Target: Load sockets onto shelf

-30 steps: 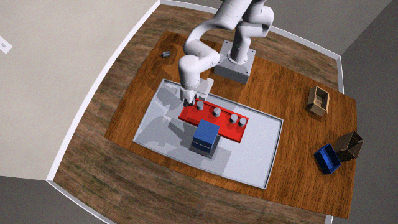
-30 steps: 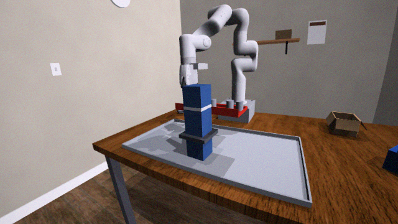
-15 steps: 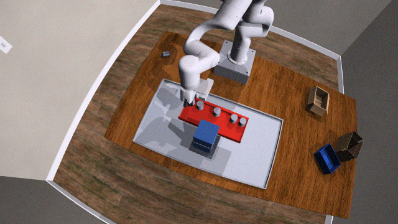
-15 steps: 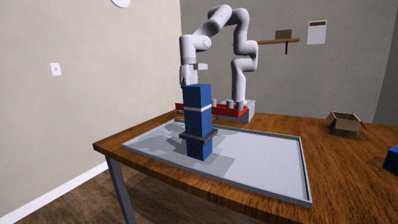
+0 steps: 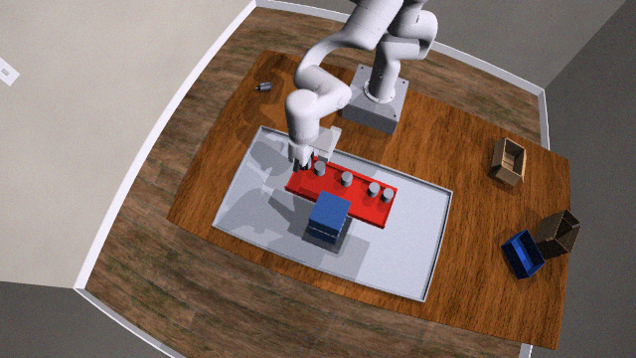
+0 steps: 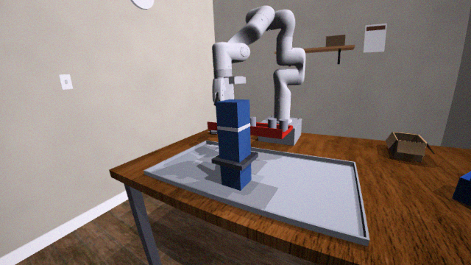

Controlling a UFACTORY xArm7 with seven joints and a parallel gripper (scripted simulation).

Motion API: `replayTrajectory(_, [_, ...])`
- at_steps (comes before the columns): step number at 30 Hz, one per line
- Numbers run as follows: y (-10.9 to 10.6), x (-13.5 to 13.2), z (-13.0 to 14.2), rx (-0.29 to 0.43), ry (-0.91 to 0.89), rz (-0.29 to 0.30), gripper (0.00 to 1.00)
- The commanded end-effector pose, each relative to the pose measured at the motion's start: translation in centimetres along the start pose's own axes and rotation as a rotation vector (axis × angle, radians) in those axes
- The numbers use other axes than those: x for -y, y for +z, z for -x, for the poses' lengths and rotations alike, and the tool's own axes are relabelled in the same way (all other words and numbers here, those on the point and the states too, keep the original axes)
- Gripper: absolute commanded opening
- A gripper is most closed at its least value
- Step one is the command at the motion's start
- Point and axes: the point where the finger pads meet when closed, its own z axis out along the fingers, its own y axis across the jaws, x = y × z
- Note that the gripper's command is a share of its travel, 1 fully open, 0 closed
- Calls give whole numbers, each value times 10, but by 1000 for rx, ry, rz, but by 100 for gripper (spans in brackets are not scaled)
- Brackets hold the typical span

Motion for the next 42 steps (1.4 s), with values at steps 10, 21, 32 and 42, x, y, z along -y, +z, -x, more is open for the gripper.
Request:
replayTrajectory(10, [-1, -1, 0, 0, 0, 4, 0])
replayTrajectory(21, [3, -2, 0, 0, 0, 4, 0])
replayTrajectory(32, [4, -2, 0, 0, 0, 4, 0])
replayTrajectory(42, [6, -2, 0, 1, 0, 4, 0])
